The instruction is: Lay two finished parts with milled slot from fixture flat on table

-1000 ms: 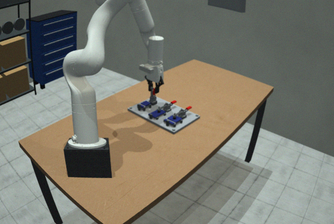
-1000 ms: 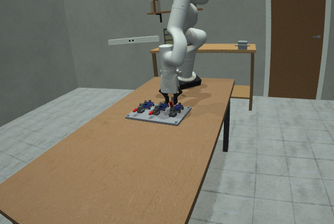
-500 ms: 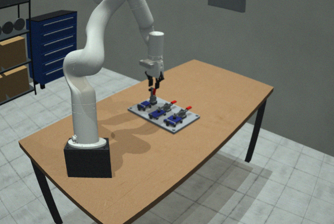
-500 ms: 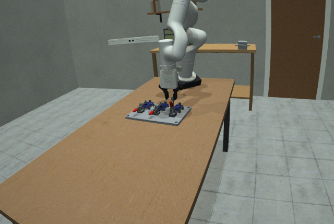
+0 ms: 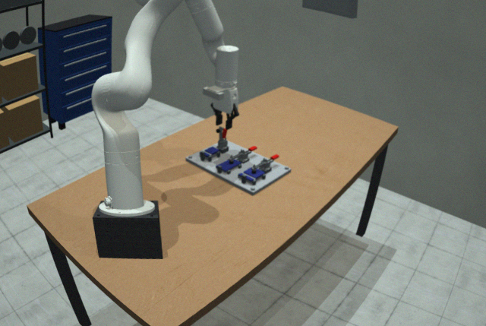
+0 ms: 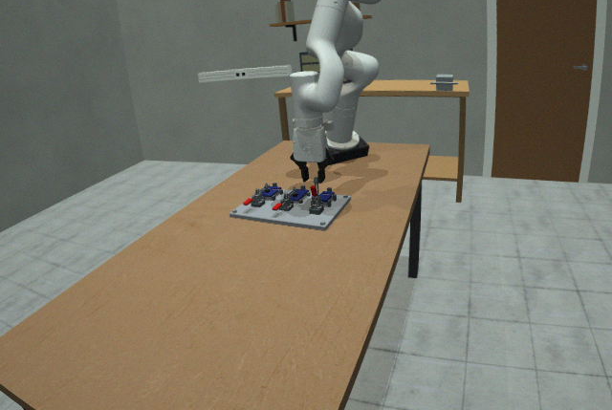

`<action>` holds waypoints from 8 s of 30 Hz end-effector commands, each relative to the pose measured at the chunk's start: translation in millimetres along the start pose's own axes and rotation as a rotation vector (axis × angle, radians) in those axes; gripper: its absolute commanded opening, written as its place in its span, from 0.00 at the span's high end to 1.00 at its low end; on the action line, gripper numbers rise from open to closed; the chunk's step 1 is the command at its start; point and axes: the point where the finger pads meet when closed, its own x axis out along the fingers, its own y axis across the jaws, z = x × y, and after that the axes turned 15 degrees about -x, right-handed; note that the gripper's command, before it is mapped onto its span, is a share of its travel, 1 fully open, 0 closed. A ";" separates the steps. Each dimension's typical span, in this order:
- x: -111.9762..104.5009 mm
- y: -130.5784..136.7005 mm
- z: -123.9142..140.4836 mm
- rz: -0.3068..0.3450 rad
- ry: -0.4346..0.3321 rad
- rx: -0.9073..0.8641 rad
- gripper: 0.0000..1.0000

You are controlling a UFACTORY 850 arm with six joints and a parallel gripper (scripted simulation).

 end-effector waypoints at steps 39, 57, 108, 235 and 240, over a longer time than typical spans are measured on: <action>11.7 1.8 -6.2 0.000 -0.002 0.000 0.00; 11.8 12.6 -46.7 0.000 -0.002 0.000 0.00; 55.9 19.9 -74.0 0.000 -0.002 0.000 0.00; 99.1 19.8 -73.3 0.000 -0.002 0.000 1.00; 99.1 19.8 -73.3 0.000 -0.002 0.000 1.00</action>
